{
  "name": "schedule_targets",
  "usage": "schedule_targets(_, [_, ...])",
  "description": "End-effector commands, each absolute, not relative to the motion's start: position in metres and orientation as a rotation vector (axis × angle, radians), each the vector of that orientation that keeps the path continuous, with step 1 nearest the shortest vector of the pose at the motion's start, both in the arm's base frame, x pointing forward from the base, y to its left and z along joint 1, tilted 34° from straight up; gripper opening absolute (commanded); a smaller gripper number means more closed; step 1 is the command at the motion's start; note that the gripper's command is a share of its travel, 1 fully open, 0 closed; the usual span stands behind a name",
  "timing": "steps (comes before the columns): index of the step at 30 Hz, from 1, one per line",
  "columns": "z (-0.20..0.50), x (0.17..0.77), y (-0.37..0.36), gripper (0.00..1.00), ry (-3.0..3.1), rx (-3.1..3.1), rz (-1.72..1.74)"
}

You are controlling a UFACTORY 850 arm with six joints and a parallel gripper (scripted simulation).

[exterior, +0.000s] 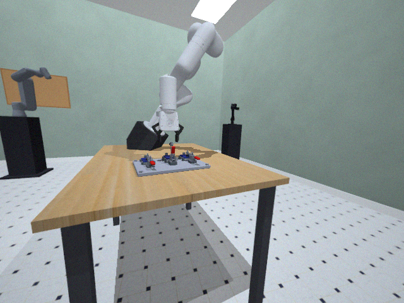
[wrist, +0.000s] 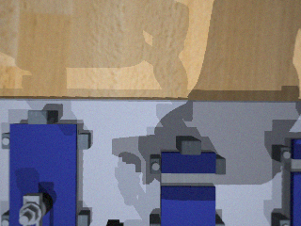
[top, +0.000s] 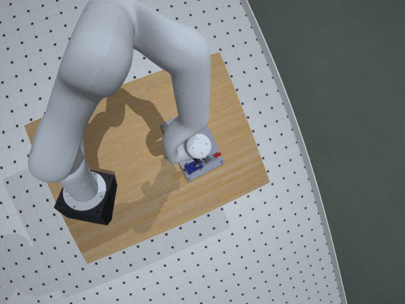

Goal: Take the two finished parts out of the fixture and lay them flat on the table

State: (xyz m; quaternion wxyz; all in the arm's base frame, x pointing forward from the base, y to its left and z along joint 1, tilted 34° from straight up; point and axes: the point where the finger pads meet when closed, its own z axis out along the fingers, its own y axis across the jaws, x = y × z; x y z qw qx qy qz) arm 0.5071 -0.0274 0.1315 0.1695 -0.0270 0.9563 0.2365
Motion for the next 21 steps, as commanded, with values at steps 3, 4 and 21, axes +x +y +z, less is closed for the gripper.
schedule_targets(3, [0.130, 0.508, -0.027, 1.00, 2.717, -0.076, 0.671])
schedule_targets(4, [0.129, 0.508, -0.026, 1.00, 2.717, -0.076, 0.671])
schedule_targets(21, [0.101, 0.519, -0.011, 1.00, 2.717, -0.076, 0.672])
